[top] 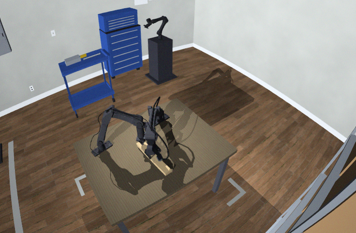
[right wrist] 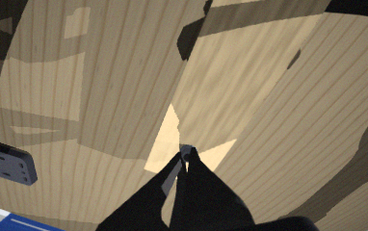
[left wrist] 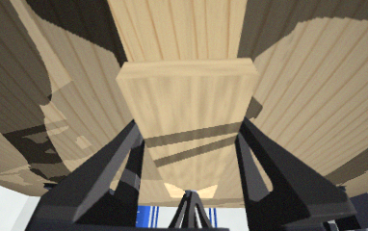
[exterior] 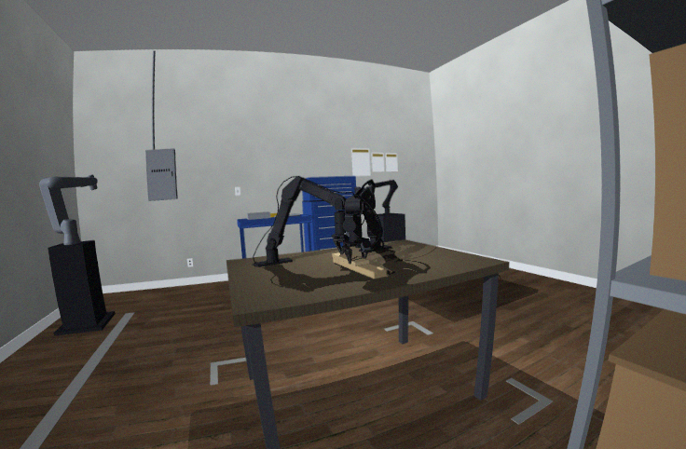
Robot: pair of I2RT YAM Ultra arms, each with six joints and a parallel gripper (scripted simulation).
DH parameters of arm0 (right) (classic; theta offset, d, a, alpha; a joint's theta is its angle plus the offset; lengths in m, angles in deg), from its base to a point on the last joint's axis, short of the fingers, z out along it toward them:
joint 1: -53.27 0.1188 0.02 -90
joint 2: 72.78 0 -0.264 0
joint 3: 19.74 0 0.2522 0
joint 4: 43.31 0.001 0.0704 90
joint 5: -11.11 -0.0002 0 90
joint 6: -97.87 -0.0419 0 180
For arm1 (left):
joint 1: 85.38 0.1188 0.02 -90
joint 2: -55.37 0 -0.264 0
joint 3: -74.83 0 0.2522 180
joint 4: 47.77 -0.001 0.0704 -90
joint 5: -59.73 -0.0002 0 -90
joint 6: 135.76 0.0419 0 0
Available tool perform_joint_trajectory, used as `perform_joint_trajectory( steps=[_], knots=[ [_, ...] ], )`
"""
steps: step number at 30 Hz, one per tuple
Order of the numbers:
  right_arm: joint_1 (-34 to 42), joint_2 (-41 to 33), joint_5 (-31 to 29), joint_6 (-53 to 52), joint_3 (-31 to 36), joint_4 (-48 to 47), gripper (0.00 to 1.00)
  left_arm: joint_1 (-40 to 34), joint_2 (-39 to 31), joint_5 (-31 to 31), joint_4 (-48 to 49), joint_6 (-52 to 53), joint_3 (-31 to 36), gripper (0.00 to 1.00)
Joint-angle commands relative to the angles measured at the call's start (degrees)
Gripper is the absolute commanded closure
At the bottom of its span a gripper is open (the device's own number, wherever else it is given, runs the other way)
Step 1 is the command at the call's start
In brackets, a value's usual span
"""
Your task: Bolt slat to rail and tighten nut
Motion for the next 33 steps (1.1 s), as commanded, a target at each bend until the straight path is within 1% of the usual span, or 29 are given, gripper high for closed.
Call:
perform_joint_trajectory(
  steps=[1,8,10,25,27,33],
  knots=[
    [-0.3,-0.5,0.4,-11.6,-0.1,-0.2,0.89,0.0,-0.5,0.0,0.0,0.0,-0.3,0.28],
    [-0.3,-0.5,0.5,-27.3,-0.1,-0.3,0.89,0.0,-0.5,0.0,0.0,0.0,-0.3,0.28],
    [-0.3,-0.5,0.5,-27.3,-0.1,-0.3,0.89,0.0,-0.5,0.0,0.0,0.0,-0.3,0.28],
    [-0.3,-0.5,0.5,-61.3,-0.1,-0.3,0.89,0.0,-0.5,0.0,0.0,0.0,-0.3,0.28],
    [-0.3,-0.5,0.5,-61.3,-0.1,-0.3,0.89,0.0,-0.5,0.0,0.0,0.0,-0.3,0.28],
    [-0.3,-0.5,0.5,-75.1,0.0,-0.3,0.89,0.0,-0.5,0.0,0.0,0.0,-0.3,0.28]
  ],
)
